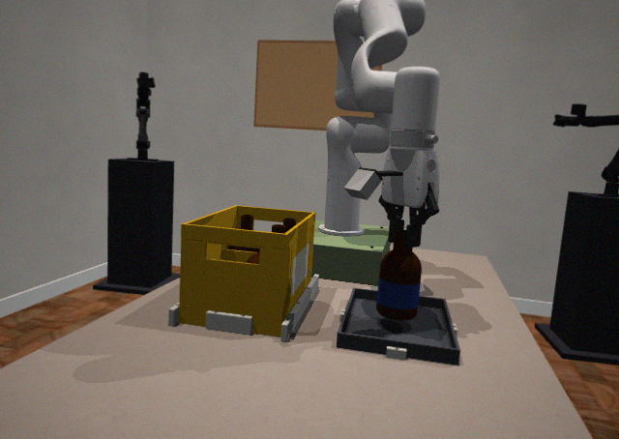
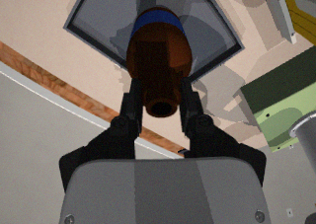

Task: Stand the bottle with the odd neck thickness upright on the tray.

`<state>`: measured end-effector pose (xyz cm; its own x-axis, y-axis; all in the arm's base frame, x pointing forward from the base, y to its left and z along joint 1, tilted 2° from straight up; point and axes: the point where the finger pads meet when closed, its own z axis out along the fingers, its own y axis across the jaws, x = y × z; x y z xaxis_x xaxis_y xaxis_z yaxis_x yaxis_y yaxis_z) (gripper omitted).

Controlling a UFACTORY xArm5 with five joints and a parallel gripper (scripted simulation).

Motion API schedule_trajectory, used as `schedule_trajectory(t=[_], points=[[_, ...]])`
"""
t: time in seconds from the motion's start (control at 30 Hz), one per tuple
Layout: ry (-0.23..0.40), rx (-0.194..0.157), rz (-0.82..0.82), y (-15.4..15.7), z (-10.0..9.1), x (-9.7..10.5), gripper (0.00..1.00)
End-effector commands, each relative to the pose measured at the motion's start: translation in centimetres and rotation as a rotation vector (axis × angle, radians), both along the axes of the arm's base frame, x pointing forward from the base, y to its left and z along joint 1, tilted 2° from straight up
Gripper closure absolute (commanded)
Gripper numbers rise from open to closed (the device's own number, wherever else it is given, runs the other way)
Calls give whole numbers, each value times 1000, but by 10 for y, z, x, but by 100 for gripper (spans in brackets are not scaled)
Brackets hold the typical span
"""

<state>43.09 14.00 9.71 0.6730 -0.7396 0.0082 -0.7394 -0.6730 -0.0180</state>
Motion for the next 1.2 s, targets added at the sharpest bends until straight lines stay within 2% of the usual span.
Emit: schedule_trajectory(t=[0.0,1.17], points=[[-4,1,0,0,1,1,100],[-4,1,0,0,-12,2,100]])
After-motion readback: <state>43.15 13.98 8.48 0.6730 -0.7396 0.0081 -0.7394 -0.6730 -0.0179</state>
